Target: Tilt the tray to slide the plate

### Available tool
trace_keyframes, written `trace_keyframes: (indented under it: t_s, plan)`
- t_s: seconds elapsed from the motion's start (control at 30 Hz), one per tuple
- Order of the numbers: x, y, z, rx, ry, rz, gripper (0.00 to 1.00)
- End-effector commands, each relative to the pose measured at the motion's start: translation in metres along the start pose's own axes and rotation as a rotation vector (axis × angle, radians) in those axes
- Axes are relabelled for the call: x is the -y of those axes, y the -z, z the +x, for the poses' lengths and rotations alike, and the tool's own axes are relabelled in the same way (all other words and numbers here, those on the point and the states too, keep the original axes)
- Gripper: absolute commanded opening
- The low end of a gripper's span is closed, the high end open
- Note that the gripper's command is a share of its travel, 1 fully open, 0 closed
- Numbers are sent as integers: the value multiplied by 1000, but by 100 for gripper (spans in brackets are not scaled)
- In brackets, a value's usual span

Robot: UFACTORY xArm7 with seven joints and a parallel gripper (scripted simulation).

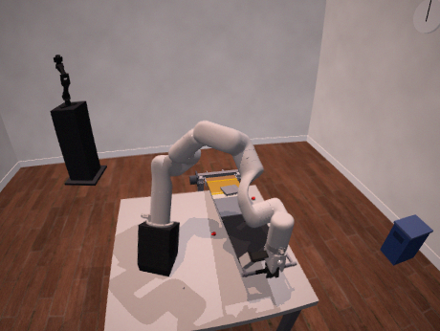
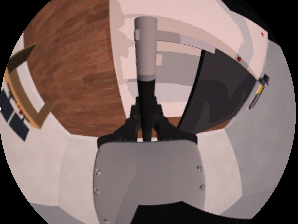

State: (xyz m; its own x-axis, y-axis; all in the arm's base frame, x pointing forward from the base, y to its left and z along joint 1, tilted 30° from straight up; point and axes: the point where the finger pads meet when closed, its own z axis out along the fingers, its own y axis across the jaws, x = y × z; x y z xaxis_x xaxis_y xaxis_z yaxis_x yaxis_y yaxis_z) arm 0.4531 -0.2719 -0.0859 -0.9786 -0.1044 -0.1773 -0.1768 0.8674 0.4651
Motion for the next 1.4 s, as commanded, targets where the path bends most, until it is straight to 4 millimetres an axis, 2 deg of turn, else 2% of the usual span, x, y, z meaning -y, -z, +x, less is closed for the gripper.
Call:
trace_keyframes:
  t_s: [0.0,0.17,0.23,0.33,0.37,0.4,0.5,0.53,0.57,1.3,1.37]
  plan:
    - [3,3,-1,4,0,8,0]
    - [3,2,-1,4,0,8,0]
    - [-2,26,-1,4,0,8,0]
    - [-14,76,-1,4,0,8,0]
    - [-15,81,-1,4,0,8,0]
    - [-14,76,-1,4,0,8,0]
    - [-2,26,-1,4,0,8,0]
    - [1,12,-1,4,0,8,0]
    - [2,7,-1,4,0,8,0]
    - [3,1,-1,4,0,8,0]
    - [-1,23,-1,4,0,8,0]
